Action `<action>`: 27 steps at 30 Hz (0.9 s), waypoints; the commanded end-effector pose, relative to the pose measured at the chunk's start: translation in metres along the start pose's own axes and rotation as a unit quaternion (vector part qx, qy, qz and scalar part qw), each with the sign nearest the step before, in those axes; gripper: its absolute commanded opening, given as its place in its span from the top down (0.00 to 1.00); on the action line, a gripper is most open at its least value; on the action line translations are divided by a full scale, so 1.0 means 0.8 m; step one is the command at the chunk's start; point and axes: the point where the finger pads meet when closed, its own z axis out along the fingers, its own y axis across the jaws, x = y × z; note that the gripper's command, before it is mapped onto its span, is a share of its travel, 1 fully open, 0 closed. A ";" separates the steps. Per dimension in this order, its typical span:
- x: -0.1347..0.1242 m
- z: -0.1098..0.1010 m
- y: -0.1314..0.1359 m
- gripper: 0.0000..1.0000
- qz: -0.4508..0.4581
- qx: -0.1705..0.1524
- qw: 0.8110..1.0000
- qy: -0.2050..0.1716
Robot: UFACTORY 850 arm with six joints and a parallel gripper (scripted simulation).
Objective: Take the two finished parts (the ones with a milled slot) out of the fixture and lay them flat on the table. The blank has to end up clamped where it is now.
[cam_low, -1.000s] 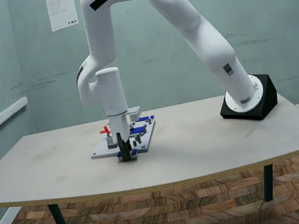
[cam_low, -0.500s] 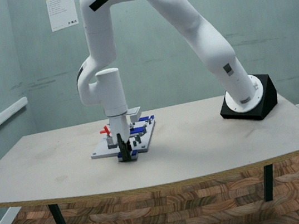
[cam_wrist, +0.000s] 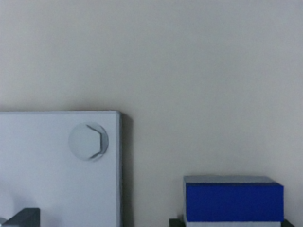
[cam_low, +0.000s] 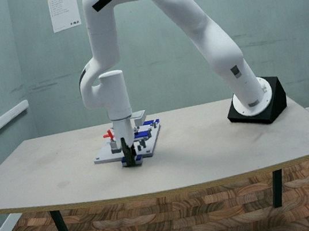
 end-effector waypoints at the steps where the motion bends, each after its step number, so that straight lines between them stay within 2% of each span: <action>1: -0.001 0.000 0.000 1.00 0.000 0.000 1.000 -0.001; 27: -0.001 0.007 0.000 1.00 0.000 0.000 1.000 -0.001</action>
